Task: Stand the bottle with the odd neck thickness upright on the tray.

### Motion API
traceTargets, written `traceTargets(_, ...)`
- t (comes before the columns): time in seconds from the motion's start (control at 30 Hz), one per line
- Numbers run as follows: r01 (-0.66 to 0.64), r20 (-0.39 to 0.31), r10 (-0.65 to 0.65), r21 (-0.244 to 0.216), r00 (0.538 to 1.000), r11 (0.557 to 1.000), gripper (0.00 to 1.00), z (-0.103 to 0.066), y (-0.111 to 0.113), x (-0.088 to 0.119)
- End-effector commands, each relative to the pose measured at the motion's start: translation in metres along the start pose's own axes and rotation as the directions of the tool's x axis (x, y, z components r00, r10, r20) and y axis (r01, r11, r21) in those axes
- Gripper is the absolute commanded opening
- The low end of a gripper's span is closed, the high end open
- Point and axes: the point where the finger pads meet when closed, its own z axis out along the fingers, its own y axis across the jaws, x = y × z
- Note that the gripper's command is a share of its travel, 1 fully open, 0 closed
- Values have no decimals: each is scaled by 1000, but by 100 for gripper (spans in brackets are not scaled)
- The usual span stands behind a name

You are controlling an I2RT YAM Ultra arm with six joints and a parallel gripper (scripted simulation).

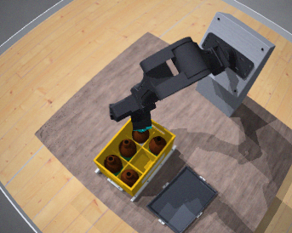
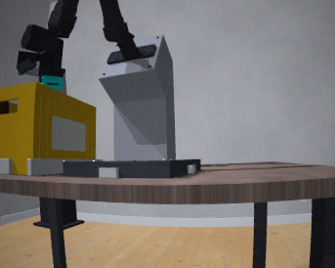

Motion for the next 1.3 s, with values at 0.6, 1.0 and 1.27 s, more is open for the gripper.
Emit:
traceTargets(0.6, 6, 35, -6, -7, 999, 1000, 61, 1, 4, -15)
traceTargets(1.0, 6, 35, -6, -7, 999, 1000, 61, 1, 4, -15)
traceTargets(1.27, 6, 36, -6, -7, 999, 1000, 61, -3, 6, -17)
